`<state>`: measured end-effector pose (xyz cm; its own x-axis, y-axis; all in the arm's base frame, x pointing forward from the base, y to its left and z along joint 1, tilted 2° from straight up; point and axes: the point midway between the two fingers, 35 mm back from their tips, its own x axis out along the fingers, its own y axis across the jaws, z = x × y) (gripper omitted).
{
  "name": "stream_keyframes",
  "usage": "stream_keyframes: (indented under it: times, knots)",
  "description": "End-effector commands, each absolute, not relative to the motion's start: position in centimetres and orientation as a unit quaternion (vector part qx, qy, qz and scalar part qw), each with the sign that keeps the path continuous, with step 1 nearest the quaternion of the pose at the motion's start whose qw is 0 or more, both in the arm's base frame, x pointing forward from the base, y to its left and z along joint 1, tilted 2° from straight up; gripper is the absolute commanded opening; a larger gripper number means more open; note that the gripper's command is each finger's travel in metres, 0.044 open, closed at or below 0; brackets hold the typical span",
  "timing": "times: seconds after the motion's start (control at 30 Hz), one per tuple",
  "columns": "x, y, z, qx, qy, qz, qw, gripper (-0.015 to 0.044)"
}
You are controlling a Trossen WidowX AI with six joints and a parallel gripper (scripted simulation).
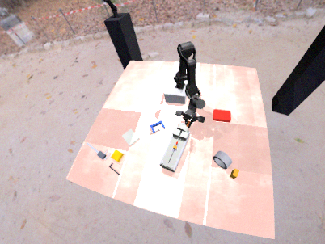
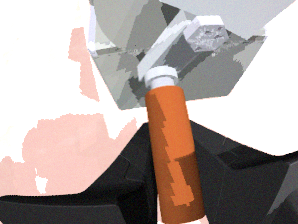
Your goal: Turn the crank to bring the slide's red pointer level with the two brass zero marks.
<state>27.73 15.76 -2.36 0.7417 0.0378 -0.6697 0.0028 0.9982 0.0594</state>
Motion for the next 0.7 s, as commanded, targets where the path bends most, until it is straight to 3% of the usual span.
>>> stream_keyframes:
  times: [0.0, 0.67]
  knots:
    - [27.77, 14.96, -2.87, 0.025, 0.365, 0.002, 0.931, 0.0]
    - [27.73, 14.13, -3.02, 0.025, 0.365, 0.002, 0.931, 0.0]
